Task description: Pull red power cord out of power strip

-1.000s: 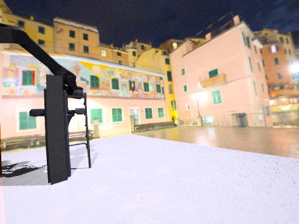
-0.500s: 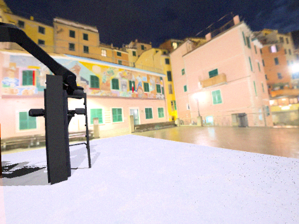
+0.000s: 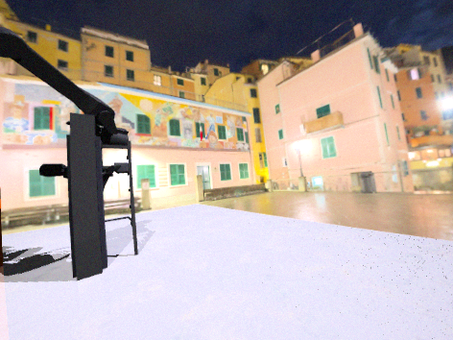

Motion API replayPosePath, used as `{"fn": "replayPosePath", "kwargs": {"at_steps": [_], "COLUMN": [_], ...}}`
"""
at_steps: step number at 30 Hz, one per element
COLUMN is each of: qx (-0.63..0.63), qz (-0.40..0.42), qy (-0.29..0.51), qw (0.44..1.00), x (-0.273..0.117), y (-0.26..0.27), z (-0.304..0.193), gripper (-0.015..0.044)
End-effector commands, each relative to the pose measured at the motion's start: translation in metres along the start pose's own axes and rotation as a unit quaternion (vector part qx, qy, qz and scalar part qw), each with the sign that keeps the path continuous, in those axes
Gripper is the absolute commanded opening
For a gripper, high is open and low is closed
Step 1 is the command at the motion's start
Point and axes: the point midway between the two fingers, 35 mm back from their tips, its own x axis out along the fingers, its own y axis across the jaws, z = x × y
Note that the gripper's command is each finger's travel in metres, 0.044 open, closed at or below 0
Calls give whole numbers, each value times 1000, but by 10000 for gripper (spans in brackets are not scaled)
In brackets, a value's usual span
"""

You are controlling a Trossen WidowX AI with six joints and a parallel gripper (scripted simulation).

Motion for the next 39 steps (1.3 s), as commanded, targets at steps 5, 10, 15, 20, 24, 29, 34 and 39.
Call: {"fn": "replayPosePath", "kwargs": {"at_steps": [5,10,15,20,24,29,34,39], "qx": [-2,-2,0,0,0,0,-1,-1], "qz": [0,0,1,1,1,1,0,0], "qy": [2,2,1,1,1,0,0,-1], "qw": [1000,1000,1000,1000,1000,1000,1000,1000], "x": [2,10,10,10,10,9,9,9], "y": [1,1,0,0,0,0,-1,-1], "z": [-4,-4,-4,-4,-4,-2,5,13], "gripper": [160,160,134,42,15,0,0,0]}}
